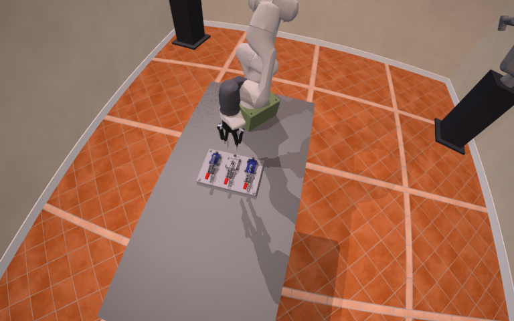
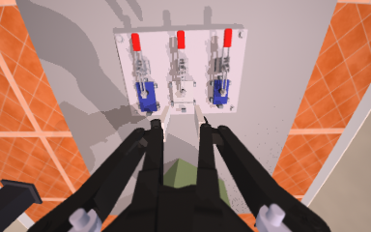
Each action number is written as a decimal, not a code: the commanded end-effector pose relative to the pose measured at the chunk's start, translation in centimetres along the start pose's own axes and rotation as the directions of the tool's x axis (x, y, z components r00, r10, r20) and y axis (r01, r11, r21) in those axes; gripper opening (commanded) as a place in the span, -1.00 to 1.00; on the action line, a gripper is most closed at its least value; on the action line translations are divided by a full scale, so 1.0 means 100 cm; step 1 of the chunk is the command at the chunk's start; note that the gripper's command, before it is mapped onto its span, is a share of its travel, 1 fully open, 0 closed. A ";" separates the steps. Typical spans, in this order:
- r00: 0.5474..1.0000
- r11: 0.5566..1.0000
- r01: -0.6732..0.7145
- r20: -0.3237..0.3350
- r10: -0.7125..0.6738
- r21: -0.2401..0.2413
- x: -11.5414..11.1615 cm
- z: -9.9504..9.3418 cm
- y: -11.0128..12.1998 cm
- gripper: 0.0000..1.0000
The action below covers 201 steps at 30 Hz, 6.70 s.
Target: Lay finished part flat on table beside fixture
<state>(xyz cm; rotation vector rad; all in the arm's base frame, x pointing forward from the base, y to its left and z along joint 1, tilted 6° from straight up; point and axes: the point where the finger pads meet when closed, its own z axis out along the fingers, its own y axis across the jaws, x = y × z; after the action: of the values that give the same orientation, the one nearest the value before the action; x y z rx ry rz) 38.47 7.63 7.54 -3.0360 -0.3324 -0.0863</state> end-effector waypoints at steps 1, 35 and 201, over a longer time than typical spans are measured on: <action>1.000 1.000 0.006 0.006 -0.006 0.000 -0.003 0.002 0.000 -0.44; 1.000 1.000 0.006 0.006 -0.006 0.001 -0.003 0.056 0.000 -0.44; 1.000 1.000 0.006 0.006 -0.006 0.001 0.133 0.150 -0.001 -0.44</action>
<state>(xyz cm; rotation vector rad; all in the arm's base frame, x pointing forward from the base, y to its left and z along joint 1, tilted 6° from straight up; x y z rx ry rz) 51.93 11.90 -6.50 -3.0349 -0.3452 -0.0713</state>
